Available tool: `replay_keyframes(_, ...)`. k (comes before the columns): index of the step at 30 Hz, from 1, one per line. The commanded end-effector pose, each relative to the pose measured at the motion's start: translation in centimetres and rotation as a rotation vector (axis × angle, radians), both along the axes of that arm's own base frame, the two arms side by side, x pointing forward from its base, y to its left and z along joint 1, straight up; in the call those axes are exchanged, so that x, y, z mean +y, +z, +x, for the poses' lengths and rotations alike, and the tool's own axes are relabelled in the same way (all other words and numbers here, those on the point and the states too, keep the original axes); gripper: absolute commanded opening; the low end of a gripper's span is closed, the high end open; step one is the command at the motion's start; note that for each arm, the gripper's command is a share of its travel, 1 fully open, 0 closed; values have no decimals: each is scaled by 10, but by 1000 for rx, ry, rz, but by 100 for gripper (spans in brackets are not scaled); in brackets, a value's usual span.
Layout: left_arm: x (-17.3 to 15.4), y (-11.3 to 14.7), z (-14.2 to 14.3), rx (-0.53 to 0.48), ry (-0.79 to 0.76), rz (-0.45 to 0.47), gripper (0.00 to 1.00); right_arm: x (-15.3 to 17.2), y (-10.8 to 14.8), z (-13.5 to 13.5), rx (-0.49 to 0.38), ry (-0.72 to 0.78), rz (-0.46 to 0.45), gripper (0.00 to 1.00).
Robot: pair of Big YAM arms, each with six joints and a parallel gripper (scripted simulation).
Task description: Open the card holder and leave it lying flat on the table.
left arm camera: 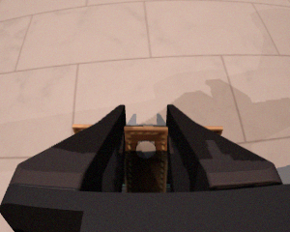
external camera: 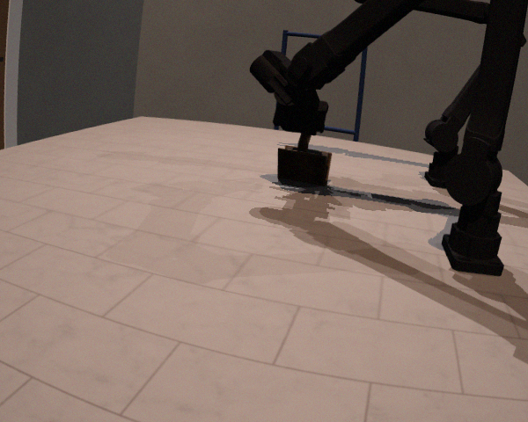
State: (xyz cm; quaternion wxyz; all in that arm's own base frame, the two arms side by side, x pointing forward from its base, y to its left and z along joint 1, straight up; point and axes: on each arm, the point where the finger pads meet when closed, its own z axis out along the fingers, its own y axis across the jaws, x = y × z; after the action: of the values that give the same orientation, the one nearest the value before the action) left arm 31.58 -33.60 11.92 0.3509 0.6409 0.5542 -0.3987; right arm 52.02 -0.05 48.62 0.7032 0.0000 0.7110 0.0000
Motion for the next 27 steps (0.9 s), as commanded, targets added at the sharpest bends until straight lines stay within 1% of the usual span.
replay_keyframes(1,-20,20,20,-42,0,-30,21,0,26,-1,-46,0,0,36)
replay_keyframes(7,-23,19,20,-51,-4,-30,21,0,26,-1,-46,0,0,36)
replay_keyframes(8,-24,30,16,-74,-9,-43,21,0,26,-1,-46,0,0,36)
replay_keyframes(9,-25,36,19,-86,-9,-50,21,0,26,-1,-46,0,0,36)
replay_keyframes(20,-25,37,20,-88,-8,-51,21,0,26,-1,-46,0,0,36)
replay_keyframes(21,-16,29,22,-72,-3,-36,21,0,26,-1,-46,0,0,36)
replay_keyframes(24,-17,30,23,-77,-2,-42,21,0,26,-1,-46,0,0,36)
replay_keyframes(25,-10,17,16,-48,-3,-23,21,0,26,-1,-46,0,0,36)
replay_keyframes(26,-11,15,20,-45,-2,-22,21,0,26,-1,-46,0,0,36)
replay_keyframes(27,-9,9,17,-32,-2,-15,21,0,26,-1,-46,0,0,36)
